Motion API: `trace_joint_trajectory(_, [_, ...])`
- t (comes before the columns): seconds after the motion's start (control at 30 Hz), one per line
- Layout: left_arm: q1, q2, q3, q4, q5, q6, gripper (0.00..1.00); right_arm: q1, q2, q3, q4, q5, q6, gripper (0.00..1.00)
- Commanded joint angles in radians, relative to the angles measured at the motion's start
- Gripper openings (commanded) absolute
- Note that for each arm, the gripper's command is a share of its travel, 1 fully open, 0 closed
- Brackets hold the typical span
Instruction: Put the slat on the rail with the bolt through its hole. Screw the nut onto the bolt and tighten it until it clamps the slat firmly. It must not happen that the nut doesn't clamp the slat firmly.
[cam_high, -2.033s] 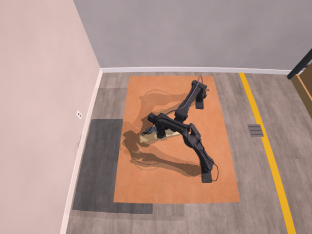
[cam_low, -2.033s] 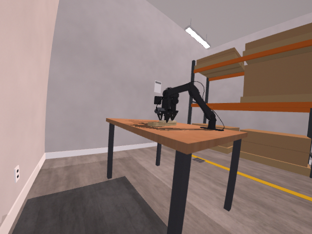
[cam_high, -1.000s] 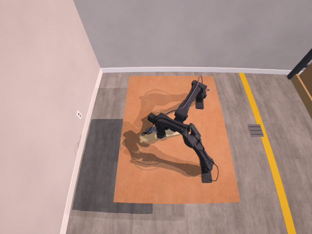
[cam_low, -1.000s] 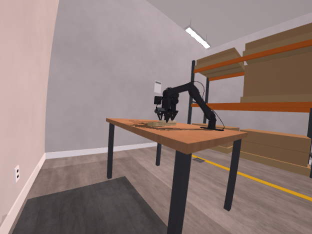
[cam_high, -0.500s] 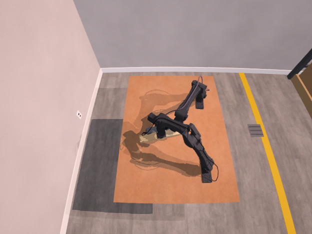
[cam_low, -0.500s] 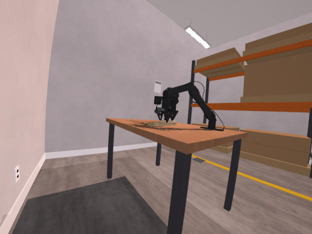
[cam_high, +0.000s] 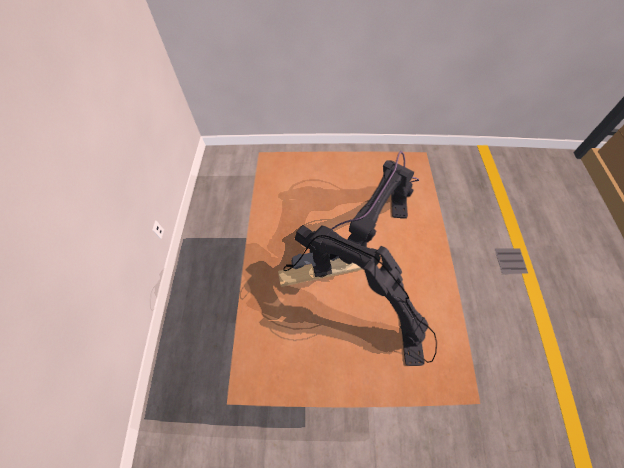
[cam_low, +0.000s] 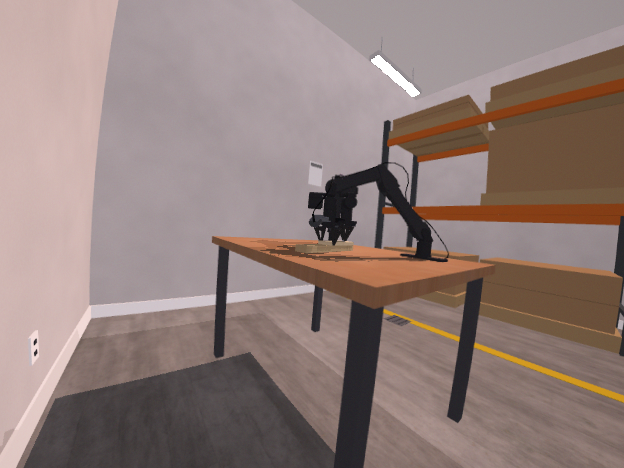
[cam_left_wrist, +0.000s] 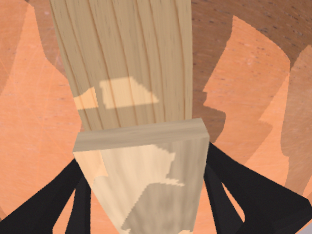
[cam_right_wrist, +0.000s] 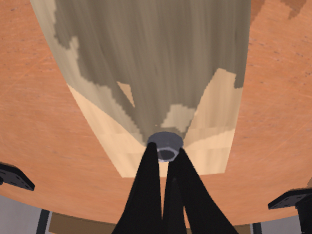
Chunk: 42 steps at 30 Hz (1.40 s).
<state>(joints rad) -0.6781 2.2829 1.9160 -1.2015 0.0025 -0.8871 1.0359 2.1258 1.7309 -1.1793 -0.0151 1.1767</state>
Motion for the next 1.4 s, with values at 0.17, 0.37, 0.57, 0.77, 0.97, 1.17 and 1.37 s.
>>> trace_joint_trajectory(0.17, [0.000,-0.009,0.004,-0.001,-0.002,-0.003,0.72,0.000,-0.008,0.004,0.000,0.000,0.000,0.11])
trace_joint_trajectory(0.37, [0.000,-0.009,0.004,-0.001,-0.002,-0.003,0.72,0.000,-0.008,0.004,0.001,0.000,0.000,0.11])
trace_joint_trajectory(0.57, [0.000,-0.009,0.004,-0.001,-0.002,-0.003,0.72,0.000,-0.008,0.004,0.001,0.000,0.000,0.11])
trace_joint_trajectory(0.77, [0.000,-0.009,0.004,-0.001,-0.002,-0.003,0.72,0.000,-0.008,0.004,0.000,0.000,0.000,0.11])
trace_joint_trajectory(0.97, [0.000,-0.009,0.004,-0.001,-0.002,-0.003,0.72,0.000,-0.008,0.004,0.000,0.000,0.000,0.34])
trace_joint_trajectory(1.17, [0.000,-0.009,0.004,-0.001,-0.002,-0.003,0.72,0.000,-0.008,0.004,0.000,0.000,0.000,0.79])
trace_joint_trajectory(1.37, [0.000,-0.009,0.004,-0.001,-0.002,-0.003,0.72,0.000,-0.009,0.014,-0.010,0.001,0.000,1.00])
